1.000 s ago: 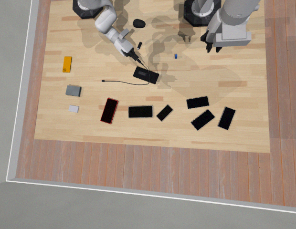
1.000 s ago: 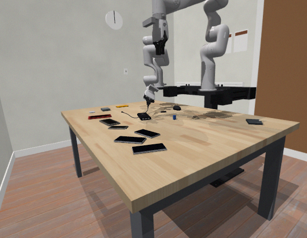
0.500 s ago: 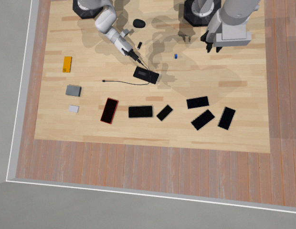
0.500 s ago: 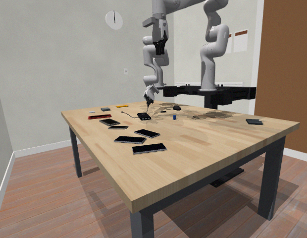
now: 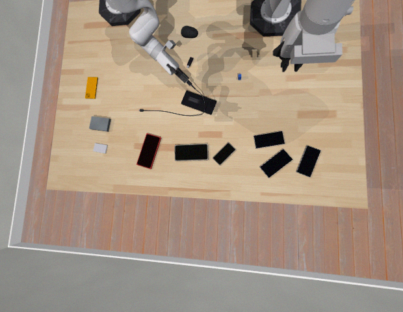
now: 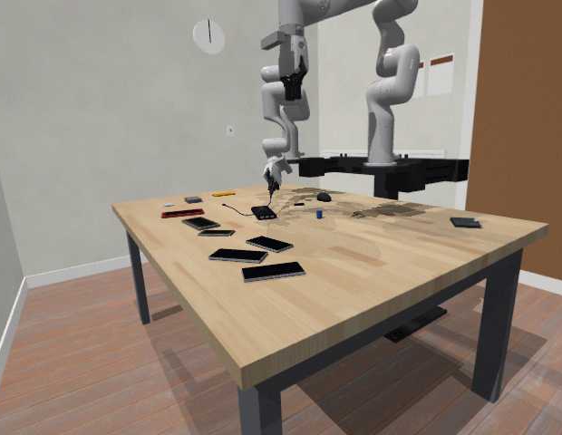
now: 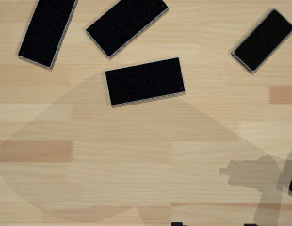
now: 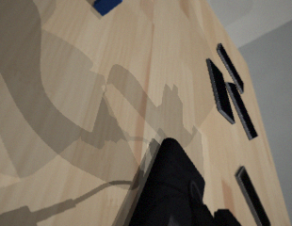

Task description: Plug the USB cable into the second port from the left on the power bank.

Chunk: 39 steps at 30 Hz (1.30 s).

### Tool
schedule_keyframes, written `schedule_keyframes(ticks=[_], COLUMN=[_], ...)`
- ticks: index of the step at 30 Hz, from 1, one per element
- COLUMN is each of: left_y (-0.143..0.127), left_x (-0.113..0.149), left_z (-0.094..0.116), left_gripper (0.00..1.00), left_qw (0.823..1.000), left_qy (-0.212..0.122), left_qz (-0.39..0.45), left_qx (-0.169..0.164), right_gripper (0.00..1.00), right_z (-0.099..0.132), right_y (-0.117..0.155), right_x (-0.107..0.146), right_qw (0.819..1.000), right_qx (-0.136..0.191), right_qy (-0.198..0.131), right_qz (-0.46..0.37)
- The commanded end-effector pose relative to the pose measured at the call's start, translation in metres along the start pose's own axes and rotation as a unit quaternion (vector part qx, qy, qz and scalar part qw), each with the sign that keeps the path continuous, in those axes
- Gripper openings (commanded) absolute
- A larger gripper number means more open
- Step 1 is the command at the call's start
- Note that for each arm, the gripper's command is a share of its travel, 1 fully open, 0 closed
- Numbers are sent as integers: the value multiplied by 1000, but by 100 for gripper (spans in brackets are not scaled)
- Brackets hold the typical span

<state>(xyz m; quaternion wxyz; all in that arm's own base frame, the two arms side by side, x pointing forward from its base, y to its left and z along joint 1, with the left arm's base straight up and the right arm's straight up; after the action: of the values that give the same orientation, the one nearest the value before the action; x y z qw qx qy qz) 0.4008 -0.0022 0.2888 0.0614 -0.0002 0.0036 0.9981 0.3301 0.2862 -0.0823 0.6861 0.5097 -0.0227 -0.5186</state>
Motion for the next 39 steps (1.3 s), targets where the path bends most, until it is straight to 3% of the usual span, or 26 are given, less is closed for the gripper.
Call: schedule_keyframes(ticks=[1, 20, 28, 39], left_y=[0, 0, 0, -1], left_x=[-1, -1, -1, 0], left_z=[2, 2, 2, 2], left_gripper=[31, 31, 31, 31], left_qw=[1000, 1000, 1000, 1000], left_qy=[3, 3, 3, 2], left_qz=[0, 0, 0, -4], left_qx=[0, 0, 0, -1], right_gripper=[0, 0, 0, 0], right_z=[0, 0, 0, 0], right_y=[1, 1, 1, 1], right_x=[-1, -1, -1, -1], right_qw=[1000, 987, 974, 974], right_qx=[2, 2, 2, 2], right_qy=[1, 0, 0, 0], right_qz=[27, 158, 226, 229])
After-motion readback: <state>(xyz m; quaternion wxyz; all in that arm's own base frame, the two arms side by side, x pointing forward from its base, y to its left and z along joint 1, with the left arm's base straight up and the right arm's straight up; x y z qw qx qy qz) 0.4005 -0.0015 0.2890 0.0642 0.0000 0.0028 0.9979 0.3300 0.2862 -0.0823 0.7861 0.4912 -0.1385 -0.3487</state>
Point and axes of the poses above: on each arm, the point where the finger pads meet when closed, its own z axis back along the fingers, its own y axis across the jaws, x = y × z, the point moved 4 cm from there along z, back along the fingers, and after that the axes turned 8 degrees about -z, right-handed, at the moved point
